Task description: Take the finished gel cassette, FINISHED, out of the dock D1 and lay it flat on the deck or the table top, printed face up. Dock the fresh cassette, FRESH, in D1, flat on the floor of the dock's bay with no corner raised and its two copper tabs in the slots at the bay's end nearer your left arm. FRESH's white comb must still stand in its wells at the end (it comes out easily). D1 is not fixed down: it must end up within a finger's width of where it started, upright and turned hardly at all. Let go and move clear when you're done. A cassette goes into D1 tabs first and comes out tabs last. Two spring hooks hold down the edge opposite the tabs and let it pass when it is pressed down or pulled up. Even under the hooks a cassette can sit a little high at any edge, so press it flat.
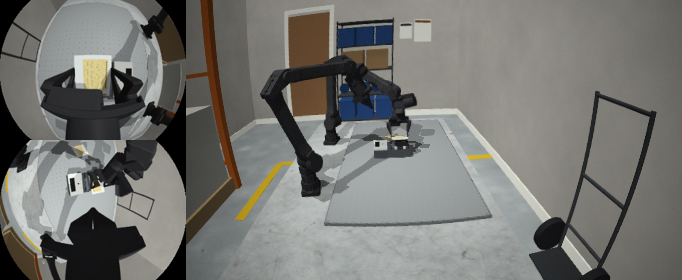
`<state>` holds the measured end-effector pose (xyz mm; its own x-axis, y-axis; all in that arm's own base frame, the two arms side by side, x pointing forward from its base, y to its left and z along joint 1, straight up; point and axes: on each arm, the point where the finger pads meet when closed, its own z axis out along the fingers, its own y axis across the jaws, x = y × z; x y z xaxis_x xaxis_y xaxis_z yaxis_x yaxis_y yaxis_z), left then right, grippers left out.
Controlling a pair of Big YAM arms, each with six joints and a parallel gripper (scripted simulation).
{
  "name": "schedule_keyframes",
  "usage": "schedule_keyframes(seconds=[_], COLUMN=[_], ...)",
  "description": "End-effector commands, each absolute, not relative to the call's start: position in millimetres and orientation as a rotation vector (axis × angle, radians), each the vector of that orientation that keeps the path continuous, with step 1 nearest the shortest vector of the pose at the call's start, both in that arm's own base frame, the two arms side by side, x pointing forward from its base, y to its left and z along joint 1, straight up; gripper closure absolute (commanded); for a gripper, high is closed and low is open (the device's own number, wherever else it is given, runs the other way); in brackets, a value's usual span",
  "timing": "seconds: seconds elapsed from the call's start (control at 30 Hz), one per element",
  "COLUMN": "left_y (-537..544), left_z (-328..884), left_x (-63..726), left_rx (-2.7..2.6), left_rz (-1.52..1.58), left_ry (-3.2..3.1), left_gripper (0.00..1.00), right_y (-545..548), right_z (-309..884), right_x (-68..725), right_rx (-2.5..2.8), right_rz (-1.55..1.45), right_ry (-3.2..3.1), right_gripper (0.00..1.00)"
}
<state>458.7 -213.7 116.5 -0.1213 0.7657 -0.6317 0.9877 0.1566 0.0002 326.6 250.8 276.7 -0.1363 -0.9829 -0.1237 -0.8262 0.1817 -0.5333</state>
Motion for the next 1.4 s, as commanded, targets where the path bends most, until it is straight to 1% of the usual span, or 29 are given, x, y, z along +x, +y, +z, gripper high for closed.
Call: schedule_keyframes(seconds=[0.0, 0.67, 1.37], left_y=[-214, -214, -214], left_z=[119, 119, 119], left_x=[460, 460, 460], left_rx=[1.660, 1.660, 1.660], left_rz=[-0.579, -0.579, -0.579], left_ry=[1.929, 1.929, 1.929], left_gripper=[1.00, 1.00, 1.00], right_y=[258, 257, 162], right_z=[310, 326, 326], right_x=[330, 329, 330], right_rx=[-1.650, -1.650, -1.040], right_rz=[-0.455, -0.455, -0.285], right_ry=[1.988, 1.988, 2.569], right_gripper=[1.00, 1.00, 1.00])
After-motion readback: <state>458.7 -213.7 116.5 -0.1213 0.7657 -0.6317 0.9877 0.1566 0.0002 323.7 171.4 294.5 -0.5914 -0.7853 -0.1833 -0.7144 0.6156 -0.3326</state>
